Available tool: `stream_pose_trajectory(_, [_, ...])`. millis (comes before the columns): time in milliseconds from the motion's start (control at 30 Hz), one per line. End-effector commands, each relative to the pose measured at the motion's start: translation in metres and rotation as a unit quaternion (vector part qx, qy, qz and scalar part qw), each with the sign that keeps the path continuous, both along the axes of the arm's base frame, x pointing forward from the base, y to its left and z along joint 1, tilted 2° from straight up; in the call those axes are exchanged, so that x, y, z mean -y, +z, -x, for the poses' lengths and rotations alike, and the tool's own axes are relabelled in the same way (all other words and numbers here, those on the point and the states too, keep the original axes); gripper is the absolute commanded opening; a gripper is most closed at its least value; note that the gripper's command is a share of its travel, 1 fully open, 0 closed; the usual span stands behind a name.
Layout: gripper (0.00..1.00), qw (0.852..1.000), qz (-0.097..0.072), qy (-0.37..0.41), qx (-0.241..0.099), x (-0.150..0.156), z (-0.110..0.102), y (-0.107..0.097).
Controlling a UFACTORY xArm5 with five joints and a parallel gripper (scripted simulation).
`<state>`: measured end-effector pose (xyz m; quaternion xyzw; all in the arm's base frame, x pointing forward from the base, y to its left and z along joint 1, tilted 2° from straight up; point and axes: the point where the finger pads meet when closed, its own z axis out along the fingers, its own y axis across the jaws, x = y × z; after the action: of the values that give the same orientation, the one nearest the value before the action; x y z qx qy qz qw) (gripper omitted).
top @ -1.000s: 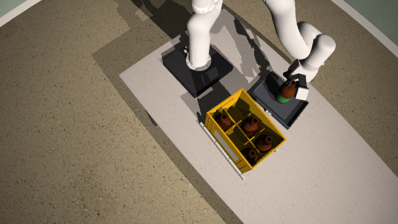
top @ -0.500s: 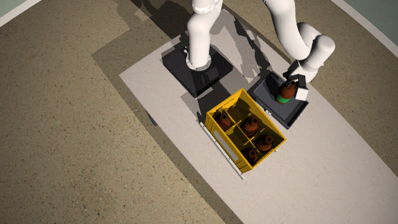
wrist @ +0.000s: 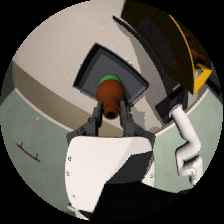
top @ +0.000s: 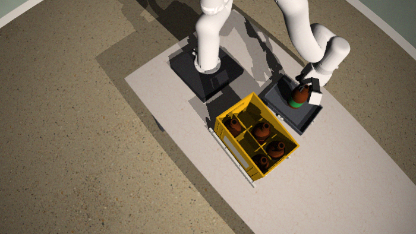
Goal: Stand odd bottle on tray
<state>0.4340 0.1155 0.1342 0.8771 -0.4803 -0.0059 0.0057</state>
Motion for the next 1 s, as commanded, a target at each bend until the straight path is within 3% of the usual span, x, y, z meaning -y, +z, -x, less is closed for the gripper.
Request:
stream_pose_trajectory(0, [0.0, 1.0, -0.001, 0.0, 0.002, -0.0003, -0.0013, 0.0014])
stream_pose_trajectory(967, [0.0, 1.0, -0.001, 0.0, 0.002, -0.0003, -0.0013, -0.006])
